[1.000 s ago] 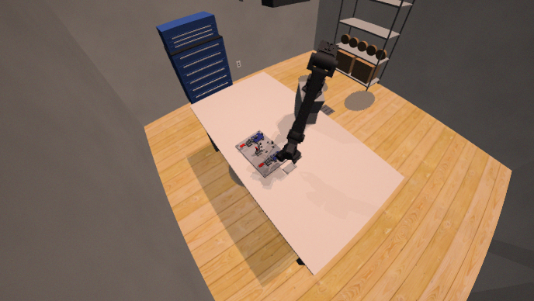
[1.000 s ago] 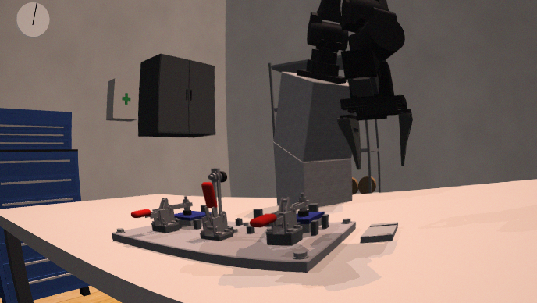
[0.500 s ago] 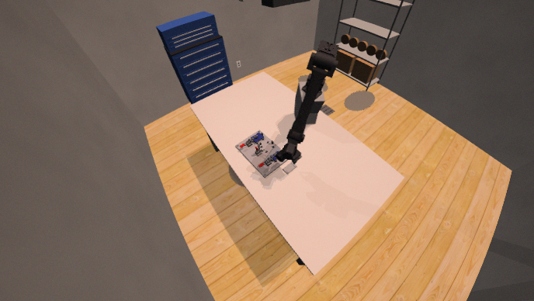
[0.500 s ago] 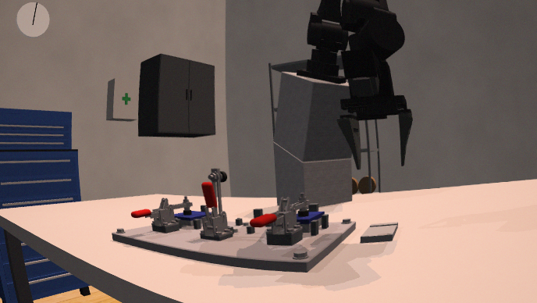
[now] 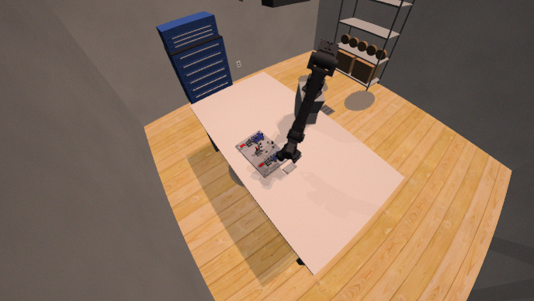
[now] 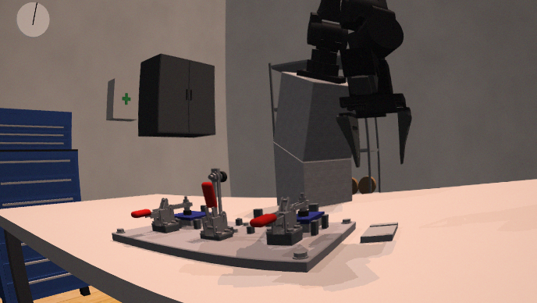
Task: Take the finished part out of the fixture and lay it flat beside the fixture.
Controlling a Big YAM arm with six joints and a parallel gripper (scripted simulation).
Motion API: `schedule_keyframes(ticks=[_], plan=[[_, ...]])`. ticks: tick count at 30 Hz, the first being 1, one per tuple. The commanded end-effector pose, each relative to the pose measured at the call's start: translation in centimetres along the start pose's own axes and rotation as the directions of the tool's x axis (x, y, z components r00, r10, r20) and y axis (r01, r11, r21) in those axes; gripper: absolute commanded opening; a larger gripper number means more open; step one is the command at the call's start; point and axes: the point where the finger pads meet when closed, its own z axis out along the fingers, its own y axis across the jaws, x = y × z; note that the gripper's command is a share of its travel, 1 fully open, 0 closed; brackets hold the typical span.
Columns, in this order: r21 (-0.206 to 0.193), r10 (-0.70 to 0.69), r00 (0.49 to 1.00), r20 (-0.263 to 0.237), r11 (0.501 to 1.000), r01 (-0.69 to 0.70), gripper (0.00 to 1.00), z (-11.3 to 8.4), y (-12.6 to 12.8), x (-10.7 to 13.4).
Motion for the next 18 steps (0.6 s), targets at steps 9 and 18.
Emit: schedule_keyframes(ticks=[9, 18], plan=[[-0.012, -0.006, 1.000, 0.027, 1.000, 0.006, 0.74, -3.9, 0.0, -0.9], [-0.012, -0.006, 1.000, 0.027, 1.000, 0.006, 0.74, -7.6, 0.0, -0.7]])
